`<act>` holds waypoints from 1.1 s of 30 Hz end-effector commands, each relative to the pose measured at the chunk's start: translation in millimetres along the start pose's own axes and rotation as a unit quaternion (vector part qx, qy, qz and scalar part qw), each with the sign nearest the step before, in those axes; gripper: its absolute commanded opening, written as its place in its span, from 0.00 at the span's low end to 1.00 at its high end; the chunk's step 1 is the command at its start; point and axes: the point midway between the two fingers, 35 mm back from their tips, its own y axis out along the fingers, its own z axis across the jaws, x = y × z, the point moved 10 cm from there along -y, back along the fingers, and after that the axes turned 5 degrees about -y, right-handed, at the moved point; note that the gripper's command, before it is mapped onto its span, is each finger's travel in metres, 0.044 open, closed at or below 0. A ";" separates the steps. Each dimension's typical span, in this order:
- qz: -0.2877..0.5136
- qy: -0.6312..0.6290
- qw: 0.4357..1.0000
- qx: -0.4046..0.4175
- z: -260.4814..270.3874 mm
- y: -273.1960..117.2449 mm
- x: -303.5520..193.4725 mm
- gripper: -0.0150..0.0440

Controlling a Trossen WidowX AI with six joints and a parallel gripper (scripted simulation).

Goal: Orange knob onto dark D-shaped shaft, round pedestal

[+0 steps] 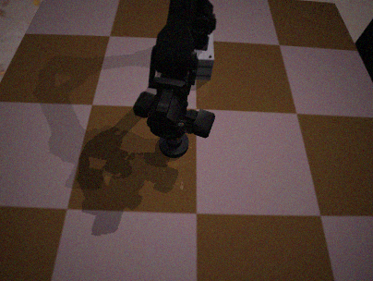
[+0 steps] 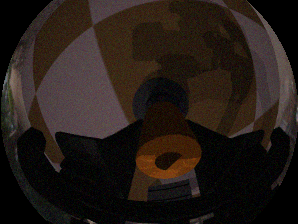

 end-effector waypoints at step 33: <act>-0.001 0.088 0.996 -0.001 0.1 -3.7 -3.0 0.25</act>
